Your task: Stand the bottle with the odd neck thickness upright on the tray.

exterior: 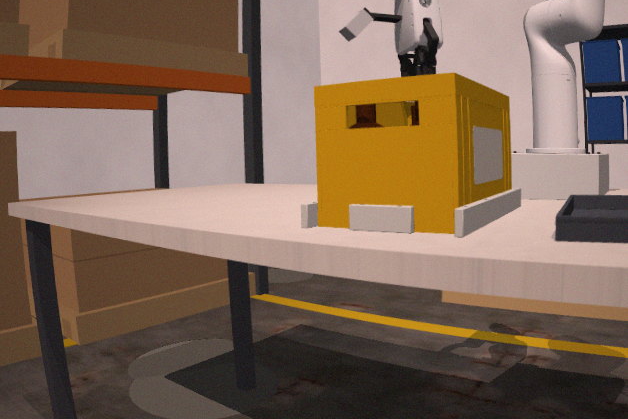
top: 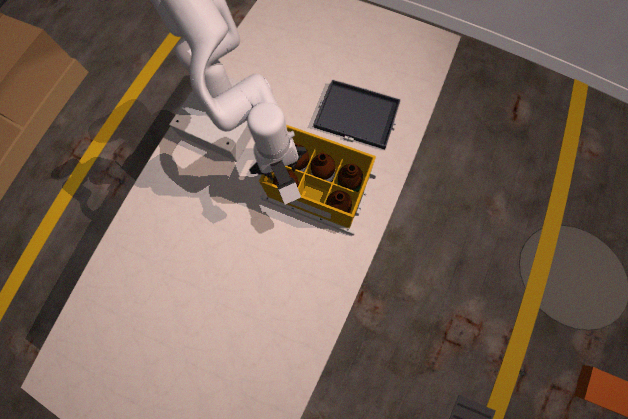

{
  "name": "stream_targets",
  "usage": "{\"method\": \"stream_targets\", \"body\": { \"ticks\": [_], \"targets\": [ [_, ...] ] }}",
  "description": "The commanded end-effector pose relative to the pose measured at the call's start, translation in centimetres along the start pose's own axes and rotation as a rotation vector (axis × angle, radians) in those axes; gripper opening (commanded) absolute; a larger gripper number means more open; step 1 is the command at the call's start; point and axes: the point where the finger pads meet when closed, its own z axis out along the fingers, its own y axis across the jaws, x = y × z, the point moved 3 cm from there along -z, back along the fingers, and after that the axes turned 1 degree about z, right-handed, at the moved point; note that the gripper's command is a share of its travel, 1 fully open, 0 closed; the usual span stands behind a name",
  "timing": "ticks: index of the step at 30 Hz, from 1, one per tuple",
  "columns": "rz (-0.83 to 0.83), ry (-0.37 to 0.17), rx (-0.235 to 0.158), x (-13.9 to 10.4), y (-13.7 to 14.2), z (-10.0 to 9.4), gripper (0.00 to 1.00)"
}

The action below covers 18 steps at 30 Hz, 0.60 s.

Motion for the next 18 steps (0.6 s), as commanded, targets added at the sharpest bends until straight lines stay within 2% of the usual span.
{"method": "stream_targets", "body": {
  "ticks": [1,18],
  "targets": [
    [0.000,0.003,0.001,0.10,-0.03,-0.11,0.65],
    [0.000,0.003,0.001,0.10,-0.01,0.25,0.65]
  ]
}}
